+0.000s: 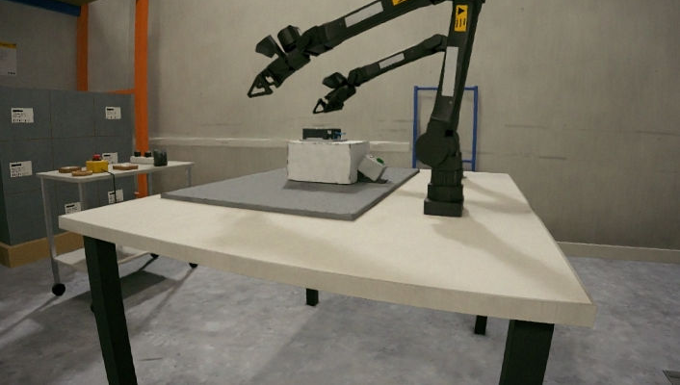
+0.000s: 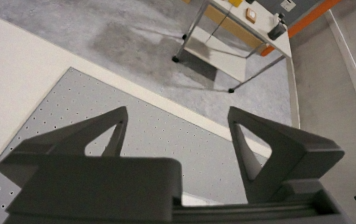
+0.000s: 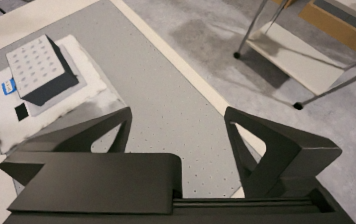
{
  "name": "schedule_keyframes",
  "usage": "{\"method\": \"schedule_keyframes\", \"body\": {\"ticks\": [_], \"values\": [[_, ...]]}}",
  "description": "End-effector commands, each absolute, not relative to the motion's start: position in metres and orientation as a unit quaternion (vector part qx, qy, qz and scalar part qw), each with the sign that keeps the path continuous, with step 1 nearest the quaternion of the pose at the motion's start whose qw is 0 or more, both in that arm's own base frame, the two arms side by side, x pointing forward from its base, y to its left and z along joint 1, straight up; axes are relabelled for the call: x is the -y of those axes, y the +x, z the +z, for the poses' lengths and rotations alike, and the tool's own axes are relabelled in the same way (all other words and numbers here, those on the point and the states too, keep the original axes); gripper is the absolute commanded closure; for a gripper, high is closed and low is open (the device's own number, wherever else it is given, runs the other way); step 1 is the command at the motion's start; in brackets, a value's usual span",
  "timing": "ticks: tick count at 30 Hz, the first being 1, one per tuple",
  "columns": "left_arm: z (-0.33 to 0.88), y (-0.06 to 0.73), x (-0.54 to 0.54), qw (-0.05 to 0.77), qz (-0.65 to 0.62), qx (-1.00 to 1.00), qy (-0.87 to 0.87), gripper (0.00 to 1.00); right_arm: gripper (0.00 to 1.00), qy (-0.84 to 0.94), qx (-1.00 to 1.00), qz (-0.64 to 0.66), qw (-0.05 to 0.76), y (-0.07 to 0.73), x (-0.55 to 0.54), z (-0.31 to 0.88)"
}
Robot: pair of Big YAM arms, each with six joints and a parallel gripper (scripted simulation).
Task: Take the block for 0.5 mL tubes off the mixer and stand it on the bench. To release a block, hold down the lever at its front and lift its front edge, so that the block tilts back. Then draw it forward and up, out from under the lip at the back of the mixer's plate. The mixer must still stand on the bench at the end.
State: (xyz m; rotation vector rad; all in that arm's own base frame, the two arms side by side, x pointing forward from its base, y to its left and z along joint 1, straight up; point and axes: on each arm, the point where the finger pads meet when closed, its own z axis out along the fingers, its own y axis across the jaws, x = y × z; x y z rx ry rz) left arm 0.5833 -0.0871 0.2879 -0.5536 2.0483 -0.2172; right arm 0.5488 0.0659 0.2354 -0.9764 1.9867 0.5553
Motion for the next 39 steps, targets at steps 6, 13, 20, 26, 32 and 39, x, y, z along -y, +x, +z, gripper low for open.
{"method": "schedule_keyframes", "body": {"ticks": [6, 13, 20, 26, 32, 39], "values": [[0.295, 0.584, 0.087, 0.488, -0.092, -0.838, -0.227, 0.00, 0.00, -0.391, -0.789, 0.219, 0.421, 0.550, -0.066, 0.241], [0.295, 0.584, 0.087, 0.488, -0.092, -0.838, -0.227, 0.00, 0.00, -0.391, -0.789, 0.219, 0.421, 0.550, -0.066, 0.241], [0.293, 0.566, 0.073, 0.463, -0.072, -0.859, -0.205, 0.00, 0.00, -0.393, -0.787, 0.225, 0.418, 0.549, -0.072, 0.232], [0.295, 0.543, 0.043, 0.428, -0.039, -0.885, -0.181, 0.00, 0.00, -0.394, -0.787, 0.221, 0.420, 0.552, -0.071, 0.235], [0.287, 0.520, 0.031, 0.376, -0.013, -0.914, -0.149, 0.00, 0.00, -0.395, -0.786, 0.218, 0.422, 0.554, -0.070, 0.238], [0.289, 0.502, 0.011, 0.338, 0.004, -0.931, -0.138, 0.00, 0.00, -0.395, -0.785, 0.217, 0.424, 0.555, -0.070, 0.241]]}}
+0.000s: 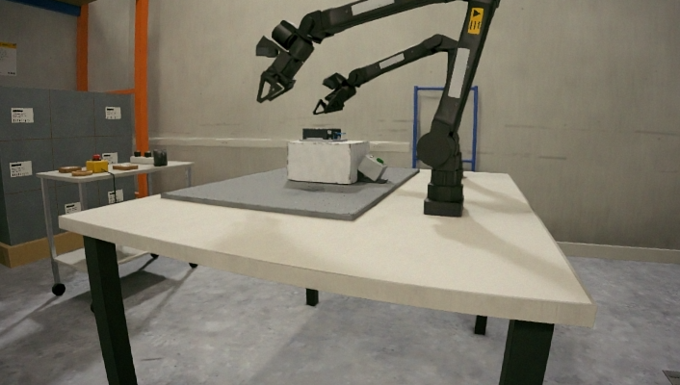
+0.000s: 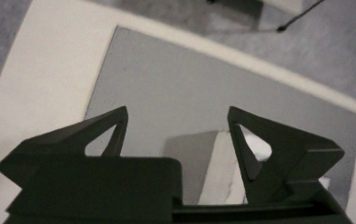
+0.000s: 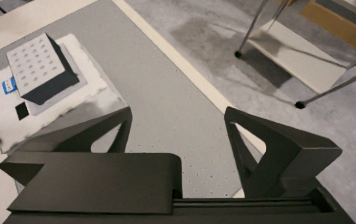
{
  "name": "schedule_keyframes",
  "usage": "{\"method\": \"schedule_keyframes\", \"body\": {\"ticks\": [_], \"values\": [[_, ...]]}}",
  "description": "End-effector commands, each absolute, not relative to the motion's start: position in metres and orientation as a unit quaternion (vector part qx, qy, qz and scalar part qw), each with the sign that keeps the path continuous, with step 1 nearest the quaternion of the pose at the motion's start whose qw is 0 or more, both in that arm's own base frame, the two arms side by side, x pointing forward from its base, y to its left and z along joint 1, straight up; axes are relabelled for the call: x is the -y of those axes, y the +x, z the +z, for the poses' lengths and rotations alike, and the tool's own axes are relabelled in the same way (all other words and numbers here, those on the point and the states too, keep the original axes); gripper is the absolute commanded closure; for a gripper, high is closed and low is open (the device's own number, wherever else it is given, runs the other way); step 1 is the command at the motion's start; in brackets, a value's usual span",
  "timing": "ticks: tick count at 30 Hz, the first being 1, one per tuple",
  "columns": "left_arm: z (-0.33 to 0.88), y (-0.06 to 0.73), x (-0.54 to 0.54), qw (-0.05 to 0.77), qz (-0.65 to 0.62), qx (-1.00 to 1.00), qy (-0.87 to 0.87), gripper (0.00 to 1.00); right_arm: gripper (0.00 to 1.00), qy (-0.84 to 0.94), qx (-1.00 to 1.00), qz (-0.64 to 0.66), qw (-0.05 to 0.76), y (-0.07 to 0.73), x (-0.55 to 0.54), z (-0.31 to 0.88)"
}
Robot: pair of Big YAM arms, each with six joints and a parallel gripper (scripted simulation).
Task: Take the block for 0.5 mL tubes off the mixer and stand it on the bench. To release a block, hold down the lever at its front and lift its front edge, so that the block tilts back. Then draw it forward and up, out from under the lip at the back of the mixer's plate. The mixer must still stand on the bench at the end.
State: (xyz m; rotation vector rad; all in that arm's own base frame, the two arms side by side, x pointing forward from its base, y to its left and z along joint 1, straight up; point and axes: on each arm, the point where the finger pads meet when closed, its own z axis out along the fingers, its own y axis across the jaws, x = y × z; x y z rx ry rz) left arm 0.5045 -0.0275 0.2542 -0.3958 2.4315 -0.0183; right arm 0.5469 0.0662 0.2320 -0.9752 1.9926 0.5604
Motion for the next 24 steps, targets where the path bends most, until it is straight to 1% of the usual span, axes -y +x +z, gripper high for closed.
{"method": "schedule_keyframes", "body": {"ticks": [1, 10, 13, 17, 24], "values": [[0.293, 0.497, 0.008, 0.333, 0.006, -0.933, -0.135, 0.00, 0.00, -0.395, -0.785, 0.216, 0.425, 0.556, -0.070, 0.241], [0.301, 0.460, -0.008, 0.263, 0.021, -0.960, -0.093, 0.00, 0.00, -0.397, -0.783, 0.214, 0.428, 0.558, -0.070, 0.246], [0.296, 0.459, -0.008, 0.256, 0.021, -0.962, -0.094, 0.00, 0.00, -0.397, -0.783, 0.214, 0.429, 0.558, -0.070, 0.246], [0.286, 0.434, -0.020, 0.205, 0.029, -0.975, -0.079, 0.00, 0.00, -0.397, -0.782, 0.213, 0.430, 0.559, -0.070, 0.249], [0.296, 0.403, -0.028, 0.149, 0.027, -0.987, -0.046, 0.00, 0.00, -0.398, -0.780, 0.211, 0.433, 0.561, -0.069, 0.252]]}}
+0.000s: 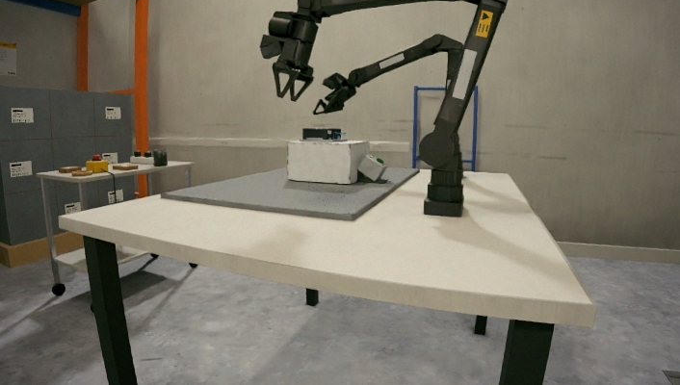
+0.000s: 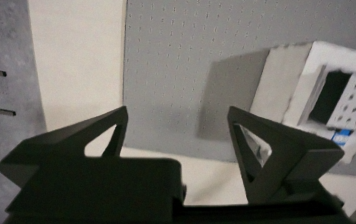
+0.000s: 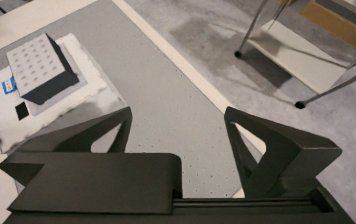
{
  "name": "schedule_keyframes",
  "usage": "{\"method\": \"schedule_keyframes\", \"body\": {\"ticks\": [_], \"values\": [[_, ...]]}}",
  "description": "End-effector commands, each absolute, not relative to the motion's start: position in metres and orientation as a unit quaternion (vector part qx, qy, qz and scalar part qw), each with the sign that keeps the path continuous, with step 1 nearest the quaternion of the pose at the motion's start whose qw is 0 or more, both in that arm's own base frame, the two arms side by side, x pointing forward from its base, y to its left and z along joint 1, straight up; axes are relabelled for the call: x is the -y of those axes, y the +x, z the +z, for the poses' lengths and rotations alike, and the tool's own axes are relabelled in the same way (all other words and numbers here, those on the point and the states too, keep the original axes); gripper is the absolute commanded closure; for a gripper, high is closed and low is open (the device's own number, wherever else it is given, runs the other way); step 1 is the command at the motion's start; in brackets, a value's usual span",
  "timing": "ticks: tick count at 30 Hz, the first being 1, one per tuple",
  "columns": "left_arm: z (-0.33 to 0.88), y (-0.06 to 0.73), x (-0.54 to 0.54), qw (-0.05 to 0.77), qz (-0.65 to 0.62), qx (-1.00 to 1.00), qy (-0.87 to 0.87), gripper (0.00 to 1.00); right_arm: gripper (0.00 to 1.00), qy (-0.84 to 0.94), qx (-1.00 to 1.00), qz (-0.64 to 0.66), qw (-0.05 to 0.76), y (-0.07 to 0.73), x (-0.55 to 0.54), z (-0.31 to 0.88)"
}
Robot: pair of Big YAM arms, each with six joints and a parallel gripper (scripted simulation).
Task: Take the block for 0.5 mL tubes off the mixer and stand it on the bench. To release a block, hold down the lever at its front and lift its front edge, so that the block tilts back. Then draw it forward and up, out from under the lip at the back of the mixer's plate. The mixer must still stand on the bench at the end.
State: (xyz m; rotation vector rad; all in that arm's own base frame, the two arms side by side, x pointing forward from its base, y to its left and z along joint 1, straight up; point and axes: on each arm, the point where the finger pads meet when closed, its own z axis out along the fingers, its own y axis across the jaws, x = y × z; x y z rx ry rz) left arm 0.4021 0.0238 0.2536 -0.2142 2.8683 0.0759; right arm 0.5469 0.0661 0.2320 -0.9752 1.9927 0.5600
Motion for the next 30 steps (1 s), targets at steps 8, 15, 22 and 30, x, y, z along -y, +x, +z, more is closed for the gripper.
{"method": "schedule_keyframes", "body": {"ticks": [8, 15, 22, 30], "values": [[0.300, 0.376, -0.035, 0.101, 0.021, -0.994, -0.029, 0.00, 0.00, -0.399, -0.779, 0.210, 0.436, 0.563, -0.069, 0.255], [0.294, 0.355, -0.040, 0.023, 0.009, -1.000, -0.001, 0.00, 0.00, -0.400, -0.778, 0.208, 0.438, 0.564, -0.069, 0.259], [0.289, 0.351, -0.041, -0.022, 0.003, -1.000, 0.013, 0.00, 0.00, -0.401, -0.776, 0.206, 0.440, 0.566, -0.069, 0.262], [0.289, 0.328, -0.044, 0.000, 0.009, -1.000, -0.006, 0.00, 0.00, -0.402, -0.775, 0.204, 0.444, 0.568, -0.069, 0.266]]}}
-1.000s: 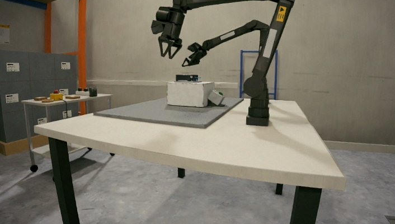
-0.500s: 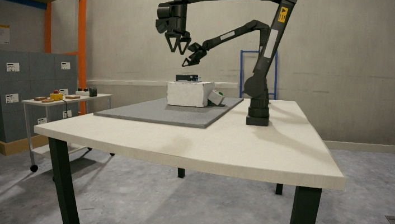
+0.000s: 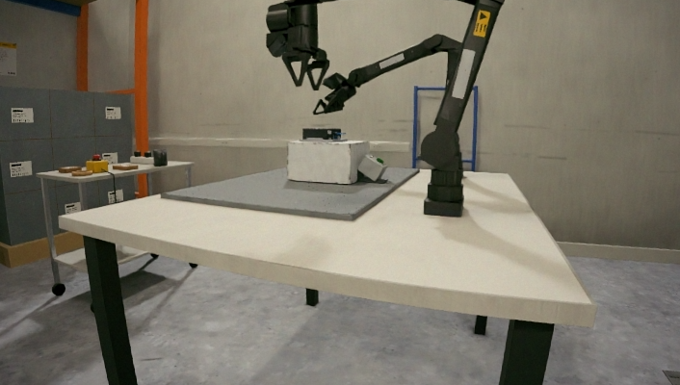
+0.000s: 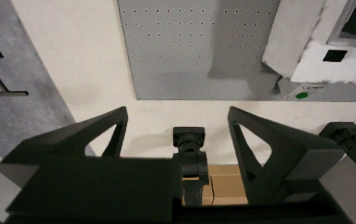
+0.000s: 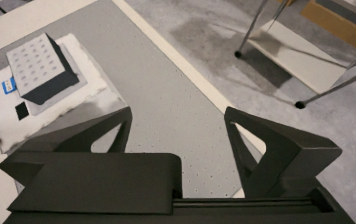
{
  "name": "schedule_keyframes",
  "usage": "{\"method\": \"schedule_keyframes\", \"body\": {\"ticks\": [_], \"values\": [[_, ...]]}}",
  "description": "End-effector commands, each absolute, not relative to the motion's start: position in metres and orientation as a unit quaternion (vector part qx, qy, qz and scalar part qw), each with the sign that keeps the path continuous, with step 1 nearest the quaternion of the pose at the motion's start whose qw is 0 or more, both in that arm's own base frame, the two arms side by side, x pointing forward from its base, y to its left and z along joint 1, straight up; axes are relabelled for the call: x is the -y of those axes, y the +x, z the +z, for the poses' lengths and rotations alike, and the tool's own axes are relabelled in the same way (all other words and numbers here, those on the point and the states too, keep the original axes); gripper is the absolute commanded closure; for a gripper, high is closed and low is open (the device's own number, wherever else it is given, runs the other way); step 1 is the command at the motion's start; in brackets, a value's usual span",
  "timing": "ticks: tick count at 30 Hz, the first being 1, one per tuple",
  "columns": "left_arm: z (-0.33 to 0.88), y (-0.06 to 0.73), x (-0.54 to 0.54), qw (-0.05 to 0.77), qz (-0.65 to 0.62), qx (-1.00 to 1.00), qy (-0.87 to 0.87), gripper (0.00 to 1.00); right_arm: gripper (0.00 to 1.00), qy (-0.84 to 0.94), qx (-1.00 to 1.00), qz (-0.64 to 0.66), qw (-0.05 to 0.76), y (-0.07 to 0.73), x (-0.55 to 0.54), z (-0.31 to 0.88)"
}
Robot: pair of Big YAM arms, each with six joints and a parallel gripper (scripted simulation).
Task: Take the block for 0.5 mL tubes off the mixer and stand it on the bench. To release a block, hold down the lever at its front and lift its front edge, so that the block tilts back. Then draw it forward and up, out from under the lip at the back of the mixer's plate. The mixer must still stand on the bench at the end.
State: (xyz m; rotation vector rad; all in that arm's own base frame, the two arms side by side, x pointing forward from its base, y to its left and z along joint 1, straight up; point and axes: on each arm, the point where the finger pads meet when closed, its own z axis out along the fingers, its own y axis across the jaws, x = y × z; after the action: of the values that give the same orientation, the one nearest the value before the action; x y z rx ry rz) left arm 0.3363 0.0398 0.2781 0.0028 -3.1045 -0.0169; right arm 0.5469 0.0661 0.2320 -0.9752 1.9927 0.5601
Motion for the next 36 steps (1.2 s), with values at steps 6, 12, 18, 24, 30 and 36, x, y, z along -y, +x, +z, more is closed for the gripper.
{"method": "schedule_keyframes", "body": {"ticks": [6, 12, 18, 24, 30, 36], "values": [[0.283, 0.321, -0.045, -0.001, -0.009, 1.000, 0.007, 0.00, 0.00, -0.403, -0.773, 0.203, 0.446, 0.569, -0.069, 0.269], [0.279, 0.315, -0.047, 0.000, -0.009, 1.000, 0.009, 0.00, 0.00, -0.403, -0.773, 0.203, 0.446, 0.569, -0.069, 0.270], [0.288, 0.307, -0.049, -0.014, -0.011, 1.000, 0.008, 0.00, 1.00, -0.374, -0.804, 0.201, 0.417, 0.543, -0.058, 0.269], [0.282, 0.295, -0.051, -0.004, -0.009, 1.000, 0.007, 0.00, 1.00, -0.321, -0.849, 0.195, 0.371, 0.500, -0.037, 0.264], [0.285, 0.302, -0.050, -0.006, -0.009, 1.000, 0.007, 0.00, 1.00, -0.291, -0.878, 0.198, 0.323, 0.480, -0.031, 0.241], [0.289, 0.310, -0.049, -0.009, -0.009, 1.000, 0.007, 0.00, 1.00, -0.251, -0.905, 0.177, 0.294, 0.445, -0.018, 0.257]]}}
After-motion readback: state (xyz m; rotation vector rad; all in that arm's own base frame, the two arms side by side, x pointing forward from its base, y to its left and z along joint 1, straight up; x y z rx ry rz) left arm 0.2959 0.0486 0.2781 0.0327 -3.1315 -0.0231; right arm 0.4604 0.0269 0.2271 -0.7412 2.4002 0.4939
